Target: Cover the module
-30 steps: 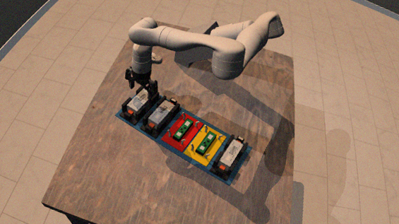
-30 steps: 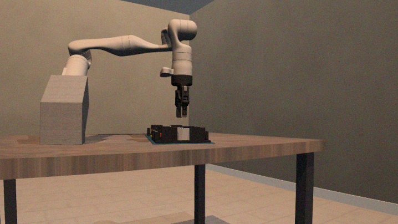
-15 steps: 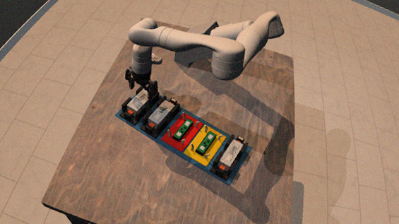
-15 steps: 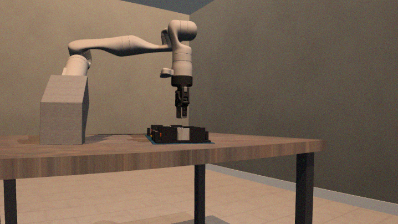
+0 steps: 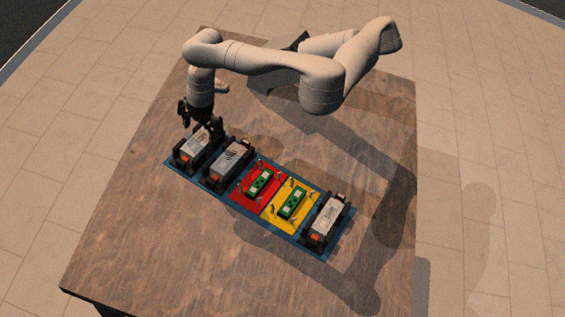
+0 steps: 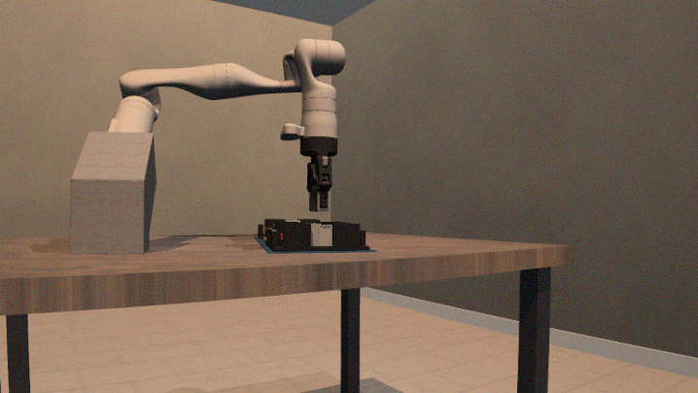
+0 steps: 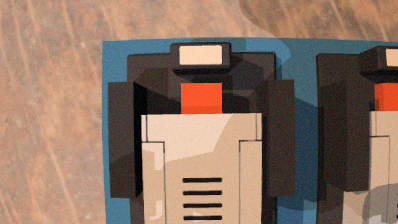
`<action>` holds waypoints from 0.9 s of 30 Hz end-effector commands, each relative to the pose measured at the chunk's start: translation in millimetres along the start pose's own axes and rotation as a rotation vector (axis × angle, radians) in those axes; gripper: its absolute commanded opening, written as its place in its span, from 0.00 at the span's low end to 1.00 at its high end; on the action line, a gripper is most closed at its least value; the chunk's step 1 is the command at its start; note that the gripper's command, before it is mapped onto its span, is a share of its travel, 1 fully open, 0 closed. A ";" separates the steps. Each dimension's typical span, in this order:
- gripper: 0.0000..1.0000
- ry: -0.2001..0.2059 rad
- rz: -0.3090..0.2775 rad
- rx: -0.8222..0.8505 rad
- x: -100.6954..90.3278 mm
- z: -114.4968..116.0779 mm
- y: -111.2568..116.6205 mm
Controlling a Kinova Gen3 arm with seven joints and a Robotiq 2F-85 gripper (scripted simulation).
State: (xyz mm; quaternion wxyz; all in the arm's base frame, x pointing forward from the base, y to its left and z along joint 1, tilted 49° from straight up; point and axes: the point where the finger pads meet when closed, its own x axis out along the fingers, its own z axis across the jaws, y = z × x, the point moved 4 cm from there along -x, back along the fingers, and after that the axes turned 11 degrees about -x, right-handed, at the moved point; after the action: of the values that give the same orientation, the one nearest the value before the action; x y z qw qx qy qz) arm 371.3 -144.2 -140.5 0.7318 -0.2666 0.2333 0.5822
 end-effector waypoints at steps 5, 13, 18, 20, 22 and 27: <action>1.00 0.001 -0.001 0.000 5.3 -0.3 -0.4; 1.00 0.001 -0.001 0.000 8.3 -0.3 -0.4; 1.00 0.001 -0.001 0.000 11.3 -0.3 -0.4; 1.00 0.001 -0.001 0.000 13.3 -0.3 -0.4; 1.00 0.001 -0.001 0.000 15.3 -0.3 -0.4; 1.00 0.001 -0.001 0.000 18.3 -0.3 -0.4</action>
State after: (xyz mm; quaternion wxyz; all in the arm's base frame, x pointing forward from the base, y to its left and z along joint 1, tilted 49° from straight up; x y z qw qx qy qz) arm 375.3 -130.3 -153.0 0.7318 -0.2665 0.2333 0.5823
